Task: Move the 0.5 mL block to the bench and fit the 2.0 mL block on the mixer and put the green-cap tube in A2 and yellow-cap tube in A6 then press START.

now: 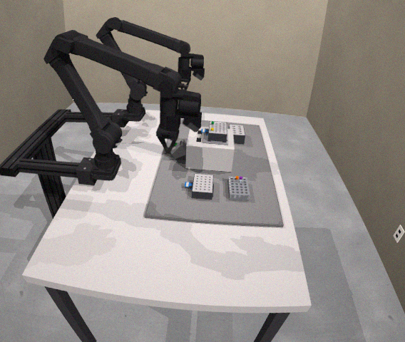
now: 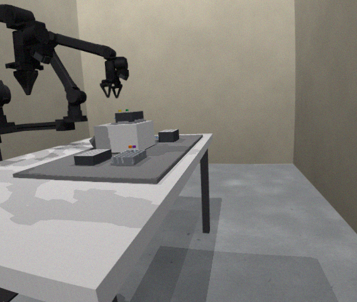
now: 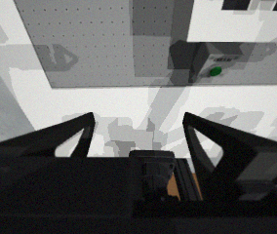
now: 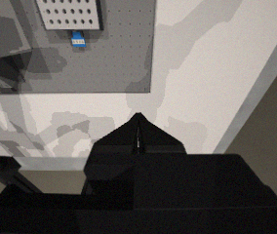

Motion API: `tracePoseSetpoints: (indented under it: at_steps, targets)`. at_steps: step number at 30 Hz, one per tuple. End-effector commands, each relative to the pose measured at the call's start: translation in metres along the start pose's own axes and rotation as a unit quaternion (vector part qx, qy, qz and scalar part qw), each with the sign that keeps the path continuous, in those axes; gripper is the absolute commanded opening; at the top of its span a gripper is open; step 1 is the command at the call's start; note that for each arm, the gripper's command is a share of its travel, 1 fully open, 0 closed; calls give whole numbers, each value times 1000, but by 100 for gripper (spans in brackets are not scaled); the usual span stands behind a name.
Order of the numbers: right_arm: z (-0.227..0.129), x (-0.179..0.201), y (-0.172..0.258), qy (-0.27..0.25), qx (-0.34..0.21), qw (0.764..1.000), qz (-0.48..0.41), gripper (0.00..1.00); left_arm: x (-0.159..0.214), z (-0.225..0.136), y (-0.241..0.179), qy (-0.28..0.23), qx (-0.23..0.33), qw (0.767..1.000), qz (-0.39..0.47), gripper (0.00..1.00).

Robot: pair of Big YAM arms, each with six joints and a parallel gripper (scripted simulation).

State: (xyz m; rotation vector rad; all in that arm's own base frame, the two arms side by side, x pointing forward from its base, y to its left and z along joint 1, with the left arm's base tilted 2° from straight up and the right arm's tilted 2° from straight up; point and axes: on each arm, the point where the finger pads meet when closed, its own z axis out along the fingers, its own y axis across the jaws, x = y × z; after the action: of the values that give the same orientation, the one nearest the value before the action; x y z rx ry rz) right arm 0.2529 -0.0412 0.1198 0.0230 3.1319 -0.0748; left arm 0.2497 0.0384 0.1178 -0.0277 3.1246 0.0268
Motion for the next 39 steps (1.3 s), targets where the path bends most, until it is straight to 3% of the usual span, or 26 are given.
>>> tracePoseSetpoints:
  at_steps: [1, 39]
  targets:
    - [-3, 1, 1, -1, 2, 1000, 2, 0, -10, -7, 2, -13, -2, 1000, -5, 100]
    - [-2, 1, 1, -1, 2, 1000, 2, 0, -28, -26, 5, -38, -5, 999, -6, 100]
